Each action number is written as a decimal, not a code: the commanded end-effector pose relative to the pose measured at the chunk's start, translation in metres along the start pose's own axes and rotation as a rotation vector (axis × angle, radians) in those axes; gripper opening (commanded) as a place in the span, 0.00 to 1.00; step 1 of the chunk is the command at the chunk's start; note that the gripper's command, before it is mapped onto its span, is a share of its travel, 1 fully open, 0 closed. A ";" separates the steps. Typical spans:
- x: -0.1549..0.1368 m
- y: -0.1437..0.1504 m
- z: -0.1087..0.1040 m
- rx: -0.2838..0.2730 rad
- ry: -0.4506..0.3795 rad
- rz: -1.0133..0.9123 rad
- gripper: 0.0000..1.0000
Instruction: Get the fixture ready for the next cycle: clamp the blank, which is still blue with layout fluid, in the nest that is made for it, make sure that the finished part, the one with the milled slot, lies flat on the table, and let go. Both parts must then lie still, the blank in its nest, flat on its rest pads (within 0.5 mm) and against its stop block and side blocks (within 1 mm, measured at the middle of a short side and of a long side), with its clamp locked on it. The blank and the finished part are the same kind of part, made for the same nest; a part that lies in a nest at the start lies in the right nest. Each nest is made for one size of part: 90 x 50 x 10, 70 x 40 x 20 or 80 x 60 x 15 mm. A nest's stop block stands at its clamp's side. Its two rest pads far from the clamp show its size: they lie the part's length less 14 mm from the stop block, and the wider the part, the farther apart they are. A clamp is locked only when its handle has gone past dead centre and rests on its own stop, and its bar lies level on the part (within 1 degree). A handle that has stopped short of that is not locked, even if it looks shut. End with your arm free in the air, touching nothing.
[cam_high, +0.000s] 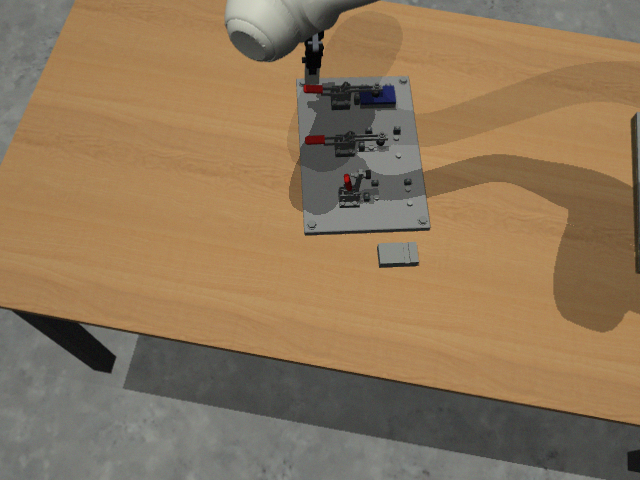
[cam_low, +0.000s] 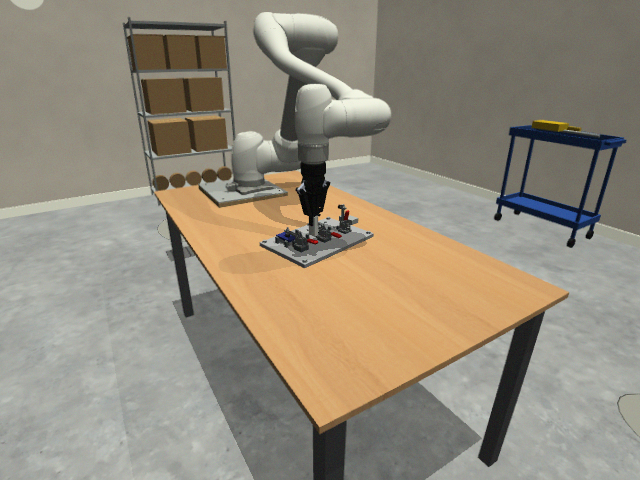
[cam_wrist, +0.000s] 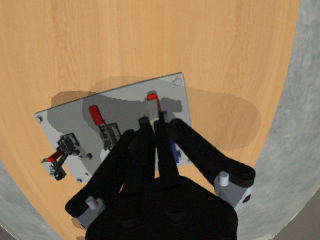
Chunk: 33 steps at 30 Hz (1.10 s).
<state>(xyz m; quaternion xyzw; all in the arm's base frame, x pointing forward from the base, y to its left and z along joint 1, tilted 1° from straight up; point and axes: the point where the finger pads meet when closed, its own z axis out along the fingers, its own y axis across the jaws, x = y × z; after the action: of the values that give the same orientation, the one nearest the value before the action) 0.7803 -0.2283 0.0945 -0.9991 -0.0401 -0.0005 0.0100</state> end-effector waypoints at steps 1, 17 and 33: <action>0.003 0.003 0.002 0.001 0.005 0.004 0.00; 0.003 0.003 0.003 0.001 0.005 0.004 0.00; 0.005 0.003 0.008 0.001 0.005 0.004 0.00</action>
<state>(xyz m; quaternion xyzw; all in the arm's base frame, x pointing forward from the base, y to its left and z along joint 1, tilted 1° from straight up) 0.7829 -0.2292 0.0883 -0.9991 -0.0400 -0.0011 0.0097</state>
